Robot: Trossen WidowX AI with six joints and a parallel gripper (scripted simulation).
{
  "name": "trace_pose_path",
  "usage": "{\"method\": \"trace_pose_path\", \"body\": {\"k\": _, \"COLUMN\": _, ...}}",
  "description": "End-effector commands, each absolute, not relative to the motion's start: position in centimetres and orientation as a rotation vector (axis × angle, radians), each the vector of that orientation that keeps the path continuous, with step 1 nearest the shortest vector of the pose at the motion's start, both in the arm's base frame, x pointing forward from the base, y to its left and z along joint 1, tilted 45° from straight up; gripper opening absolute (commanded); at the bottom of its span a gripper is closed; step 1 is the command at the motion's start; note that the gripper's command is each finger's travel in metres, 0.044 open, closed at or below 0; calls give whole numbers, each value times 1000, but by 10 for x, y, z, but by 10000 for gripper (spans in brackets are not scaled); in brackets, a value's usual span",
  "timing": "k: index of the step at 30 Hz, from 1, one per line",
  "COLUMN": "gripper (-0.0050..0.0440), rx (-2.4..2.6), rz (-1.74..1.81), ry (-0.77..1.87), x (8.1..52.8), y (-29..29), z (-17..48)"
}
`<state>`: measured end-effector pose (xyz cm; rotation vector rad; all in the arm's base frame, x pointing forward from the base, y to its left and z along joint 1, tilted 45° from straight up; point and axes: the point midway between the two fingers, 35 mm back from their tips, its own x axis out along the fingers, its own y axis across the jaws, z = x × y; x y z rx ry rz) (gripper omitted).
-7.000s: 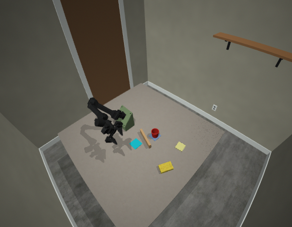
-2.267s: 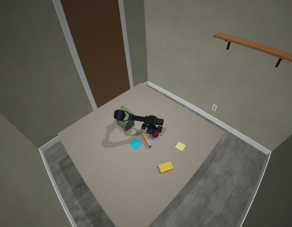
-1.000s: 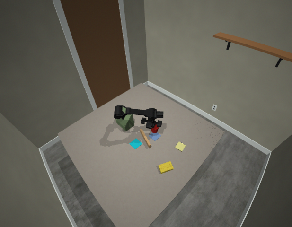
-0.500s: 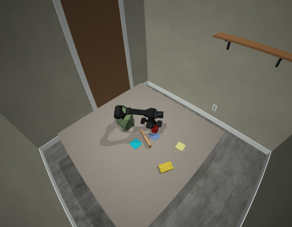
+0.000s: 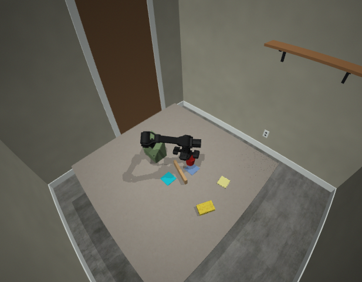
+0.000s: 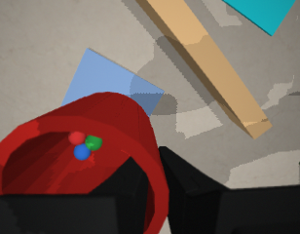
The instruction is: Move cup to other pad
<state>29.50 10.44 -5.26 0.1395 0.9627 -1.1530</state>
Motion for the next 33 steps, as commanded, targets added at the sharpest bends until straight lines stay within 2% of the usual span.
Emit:
{"method": "trace_pose_path", "body": {"k": 1, "gripper": 0, "rx": 161, "rz": -1137, "ry": 951, "x": 298, "y": 102, "z": -41}}
{"method": "trace_pose_path", "body": {"k": 33, "gripper": 0, "rx": 163, "rz": -1138, "ry": 950, "x": 284, "y": 65, "z": -5}}
